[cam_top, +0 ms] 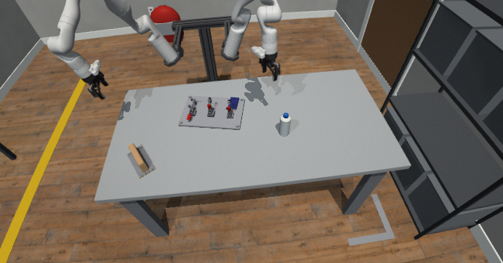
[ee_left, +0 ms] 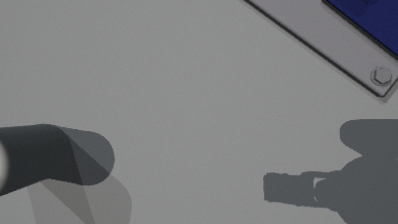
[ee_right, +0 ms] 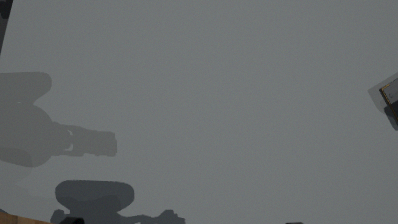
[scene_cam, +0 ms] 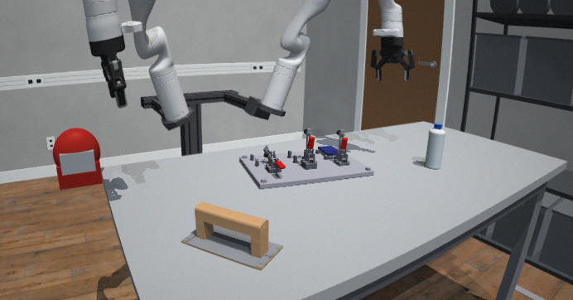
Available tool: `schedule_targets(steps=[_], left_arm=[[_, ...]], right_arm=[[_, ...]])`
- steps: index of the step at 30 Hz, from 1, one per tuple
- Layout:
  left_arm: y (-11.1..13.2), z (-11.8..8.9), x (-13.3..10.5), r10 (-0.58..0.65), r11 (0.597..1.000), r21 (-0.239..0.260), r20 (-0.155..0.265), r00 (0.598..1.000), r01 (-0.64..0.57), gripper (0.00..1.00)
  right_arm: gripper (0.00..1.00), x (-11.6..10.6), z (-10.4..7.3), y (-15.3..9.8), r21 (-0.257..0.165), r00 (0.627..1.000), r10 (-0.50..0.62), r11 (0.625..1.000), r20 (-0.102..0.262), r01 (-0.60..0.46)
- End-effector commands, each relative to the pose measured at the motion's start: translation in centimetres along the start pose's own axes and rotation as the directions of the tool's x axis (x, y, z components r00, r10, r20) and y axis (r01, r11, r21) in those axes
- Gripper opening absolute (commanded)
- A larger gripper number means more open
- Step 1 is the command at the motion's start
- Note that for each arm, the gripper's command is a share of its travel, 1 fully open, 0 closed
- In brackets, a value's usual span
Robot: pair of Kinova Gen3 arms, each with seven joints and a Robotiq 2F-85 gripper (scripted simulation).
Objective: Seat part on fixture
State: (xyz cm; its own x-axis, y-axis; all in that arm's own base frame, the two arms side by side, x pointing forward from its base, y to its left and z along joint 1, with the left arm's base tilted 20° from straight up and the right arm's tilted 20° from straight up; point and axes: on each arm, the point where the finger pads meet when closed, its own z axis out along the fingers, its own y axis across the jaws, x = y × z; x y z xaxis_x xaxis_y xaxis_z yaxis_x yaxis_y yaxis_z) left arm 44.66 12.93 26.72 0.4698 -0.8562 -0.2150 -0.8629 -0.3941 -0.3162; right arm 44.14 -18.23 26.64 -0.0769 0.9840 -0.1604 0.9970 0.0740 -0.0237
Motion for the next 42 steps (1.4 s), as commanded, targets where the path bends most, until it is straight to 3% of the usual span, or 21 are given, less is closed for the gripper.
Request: schedule_targets(steps=[1,14,16,31,33,35,42], left_arm=[[0.5,0.2,0.9,0.099,0.995,-0.005,-0.006,0.995,-0.1,1.0],[2.1,0.9,3.5,0.377,0.926,-0.015,-0.017,0.926,-0.377,1.0],[2.1,0.9,3.5,0.377,0.926,-0.015,-0.017,0.926,-0.377,1.0],[4.3,1.8,6.4,0.684,0.728,-0.019,-0.034,0.728,-0.685,1.0],[4.3,1.8,6.4,0.684,0.728,-0.019,-0.034,0.728,-0.685,1.0],[4.8,2.0,7.0,0.739,0.672,-0.019,-0.038,0.672,-0.74,1.0],[5.8,2.3,8.2,0.833,0.551,-0.017,-0.046,0.552,-0.834,1.0]], right_arm=[[1.0,-1.8,0.0,-0.9,-0.007,1.0,0.002,1.0,-0.006,-0.002],[1.0,-6.5,0.1,-4.1,-0.023,1.0,0.012,1.0,-0.015,-0.012],[1.0,-6.5,0.1,-4.1,-0.023,1.0,0.012,1.0,-0.015,-0.012],[1.0,-11.9,0.1,-9.0,-0.046,1.0,0.023,0.999,-0.015,-0.024],[1.0,-11.9,0.1,-9.0,-0.046,1.0,0.023,0.999,-0.015,-0.024],[1.0,-13.0,0.0,-10.2,-0.05,1.0,0.026,0.998,-0.014,-0.026],[1.0,-15.0,0.0,-12.5,-0.059,0.999,0.031,0.998,-0.008,-0.031]])
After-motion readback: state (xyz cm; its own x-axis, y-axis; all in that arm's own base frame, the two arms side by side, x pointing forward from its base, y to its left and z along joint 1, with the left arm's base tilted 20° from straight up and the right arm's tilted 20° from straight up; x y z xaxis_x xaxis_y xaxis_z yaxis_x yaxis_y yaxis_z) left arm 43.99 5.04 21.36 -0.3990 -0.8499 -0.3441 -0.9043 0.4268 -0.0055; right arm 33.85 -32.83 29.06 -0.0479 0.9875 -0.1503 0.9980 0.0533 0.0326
